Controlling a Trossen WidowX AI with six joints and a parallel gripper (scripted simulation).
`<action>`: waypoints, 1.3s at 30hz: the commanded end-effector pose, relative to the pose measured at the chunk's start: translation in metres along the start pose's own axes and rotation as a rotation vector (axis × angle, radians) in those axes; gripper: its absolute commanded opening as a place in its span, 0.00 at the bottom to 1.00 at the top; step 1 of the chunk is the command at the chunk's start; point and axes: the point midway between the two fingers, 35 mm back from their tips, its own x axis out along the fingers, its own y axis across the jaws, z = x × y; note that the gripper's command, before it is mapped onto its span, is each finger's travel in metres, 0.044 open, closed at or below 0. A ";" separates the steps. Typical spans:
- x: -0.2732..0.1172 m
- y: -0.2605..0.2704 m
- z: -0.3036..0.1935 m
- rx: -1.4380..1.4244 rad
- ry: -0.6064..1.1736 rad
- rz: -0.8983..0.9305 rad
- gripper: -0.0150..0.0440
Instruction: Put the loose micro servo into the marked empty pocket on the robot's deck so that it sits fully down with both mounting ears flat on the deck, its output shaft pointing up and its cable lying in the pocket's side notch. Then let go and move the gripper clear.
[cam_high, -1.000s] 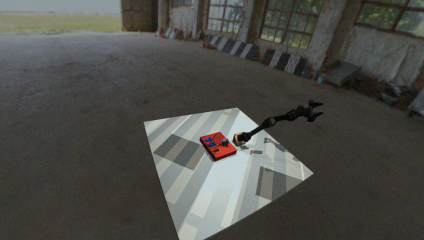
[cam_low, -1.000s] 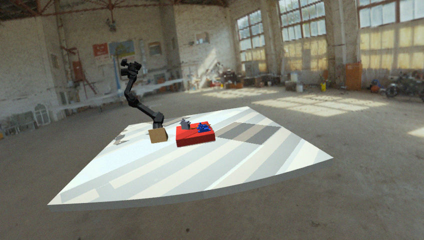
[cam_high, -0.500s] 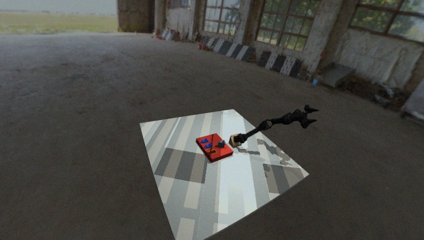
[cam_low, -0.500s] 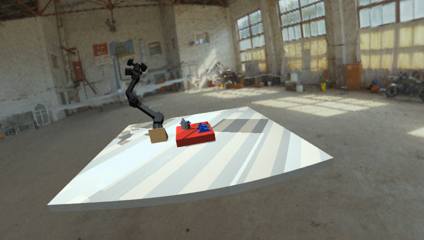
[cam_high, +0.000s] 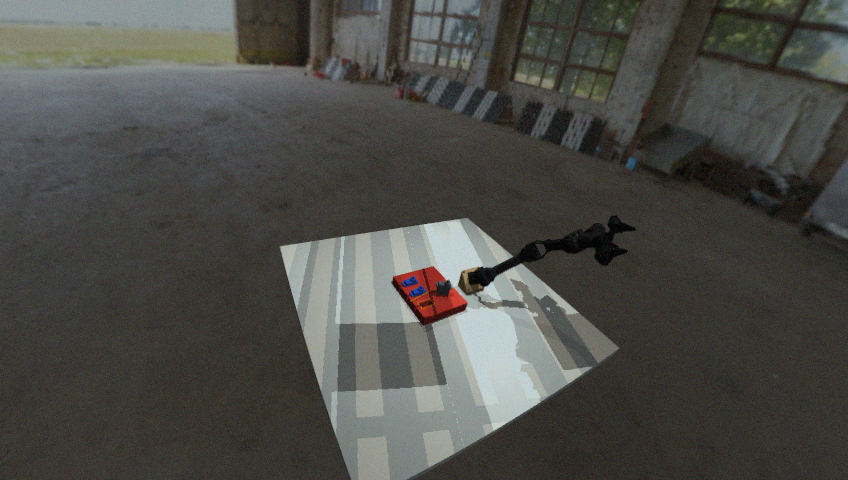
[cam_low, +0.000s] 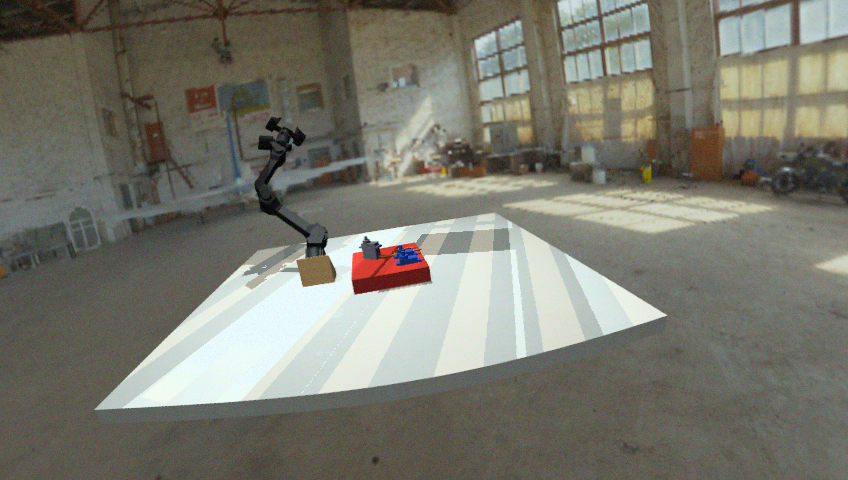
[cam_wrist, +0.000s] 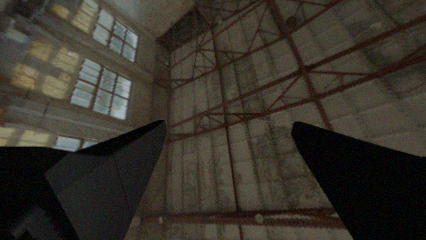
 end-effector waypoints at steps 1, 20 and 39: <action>0.006 0.045 -0.019 0.020 0.048 0.109 1.00; 0.002 0.135 -0.071 0.066 0.204 0.319 1.00; -0.037 0.241 -0.147 0.143 0.451 0.583 1.00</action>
